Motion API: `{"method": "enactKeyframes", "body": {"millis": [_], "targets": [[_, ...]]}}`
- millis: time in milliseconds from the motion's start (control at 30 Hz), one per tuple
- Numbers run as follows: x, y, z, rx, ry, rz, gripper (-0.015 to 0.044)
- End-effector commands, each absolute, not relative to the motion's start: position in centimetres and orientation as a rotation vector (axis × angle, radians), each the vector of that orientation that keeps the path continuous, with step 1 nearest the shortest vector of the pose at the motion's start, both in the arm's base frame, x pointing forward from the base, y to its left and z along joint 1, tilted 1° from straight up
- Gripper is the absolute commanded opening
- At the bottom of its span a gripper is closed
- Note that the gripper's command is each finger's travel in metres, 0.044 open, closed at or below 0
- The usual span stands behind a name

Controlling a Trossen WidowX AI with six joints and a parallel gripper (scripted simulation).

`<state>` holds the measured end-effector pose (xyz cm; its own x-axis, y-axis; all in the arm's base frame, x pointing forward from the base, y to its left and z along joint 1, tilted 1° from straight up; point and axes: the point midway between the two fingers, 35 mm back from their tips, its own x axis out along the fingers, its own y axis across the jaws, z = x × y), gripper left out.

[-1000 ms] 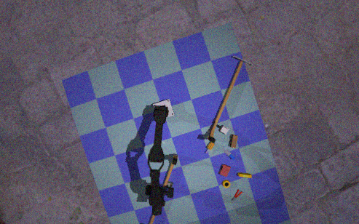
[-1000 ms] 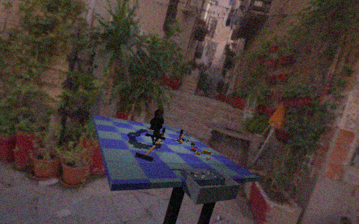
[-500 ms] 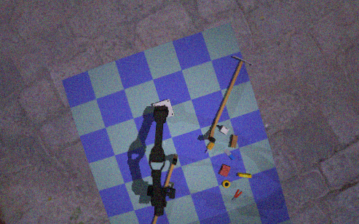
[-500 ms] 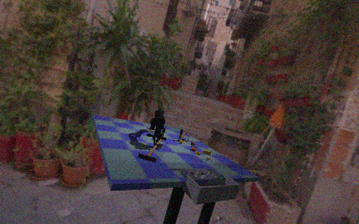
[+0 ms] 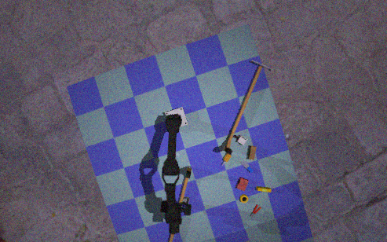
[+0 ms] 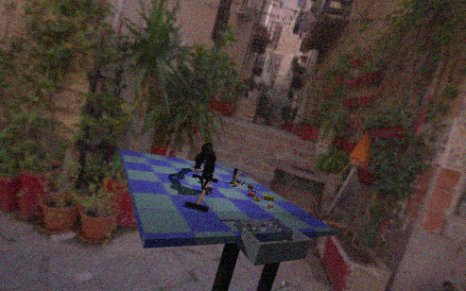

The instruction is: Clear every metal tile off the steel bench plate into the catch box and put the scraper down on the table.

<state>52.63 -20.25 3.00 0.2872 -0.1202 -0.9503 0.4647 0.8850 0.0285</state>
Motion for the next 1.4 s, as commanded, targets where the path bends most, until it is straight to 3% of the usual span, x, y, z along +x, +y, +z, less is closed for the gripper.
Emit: {"method": "enactKeyframes", "body": {"millis": [0,900,1367], "targets": [[53.0,-19.6,2.6,0.327,1.222,-0.396,0.0],[54.6,-17.5,2.7,0.329,1.197,-0.391,0.0],[53.7,-18.1,8.1,0.323,1.146,-0.395,0.0]]}}
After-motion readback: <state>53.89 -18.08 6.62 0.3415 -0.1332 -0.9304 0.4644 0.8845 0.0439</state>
